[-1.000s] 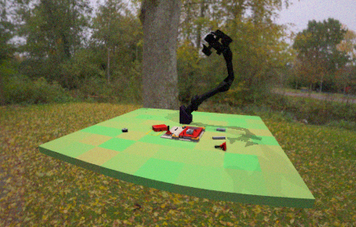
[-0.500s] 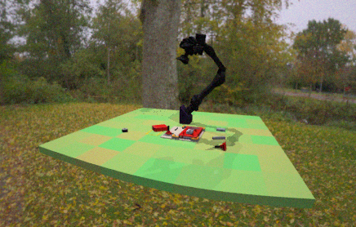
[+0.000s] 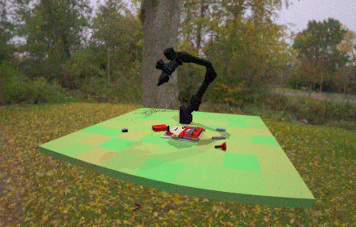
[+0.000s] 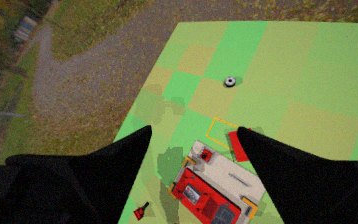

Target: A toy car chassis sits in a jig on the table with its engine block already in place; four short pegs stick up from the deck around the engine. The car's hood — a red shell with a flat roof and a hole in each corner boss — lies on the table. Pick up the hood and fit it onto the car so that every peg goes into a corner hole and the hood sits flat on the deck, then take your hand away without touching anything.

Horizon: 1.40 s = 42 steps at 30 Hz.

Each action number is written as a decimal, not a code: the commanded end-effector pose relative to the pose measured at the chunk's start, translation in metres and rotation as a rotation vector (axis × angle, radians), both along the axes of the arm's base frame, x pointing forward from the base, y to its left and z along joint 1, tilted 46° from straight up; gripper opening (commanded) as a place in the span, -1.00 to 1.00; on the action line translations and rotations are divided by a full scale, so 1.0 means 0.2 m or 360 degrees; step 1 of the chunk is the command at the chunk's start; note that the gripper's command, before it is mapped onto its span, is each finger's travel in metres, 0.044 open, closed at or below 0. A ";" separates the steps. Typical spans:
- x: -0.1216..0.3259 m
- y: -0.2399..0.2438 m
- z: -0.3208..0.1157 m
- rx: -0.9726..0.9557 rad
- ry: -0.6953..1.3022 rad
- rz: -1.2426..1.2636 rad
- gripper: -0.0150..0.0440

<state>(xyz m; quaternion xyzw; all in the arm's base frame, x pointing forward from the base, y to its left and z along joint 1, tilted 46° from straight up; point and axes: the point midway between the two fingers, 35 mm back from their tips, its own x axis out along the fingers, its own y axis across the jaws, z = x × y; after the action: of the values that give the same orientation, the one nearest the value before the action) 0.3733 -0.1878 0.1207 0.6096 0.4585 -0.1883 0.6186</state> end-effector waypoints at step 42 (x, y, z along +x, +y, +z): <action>-0.44 0.67 -0.99 0.0451 0.0471 0.1131 1.00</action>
<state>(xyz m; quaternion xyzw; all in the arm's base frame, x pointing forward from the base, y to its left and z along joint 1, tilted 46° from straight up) 0.2869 -0.0573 -0.0745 0.4575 0.7447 0.0163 0.4857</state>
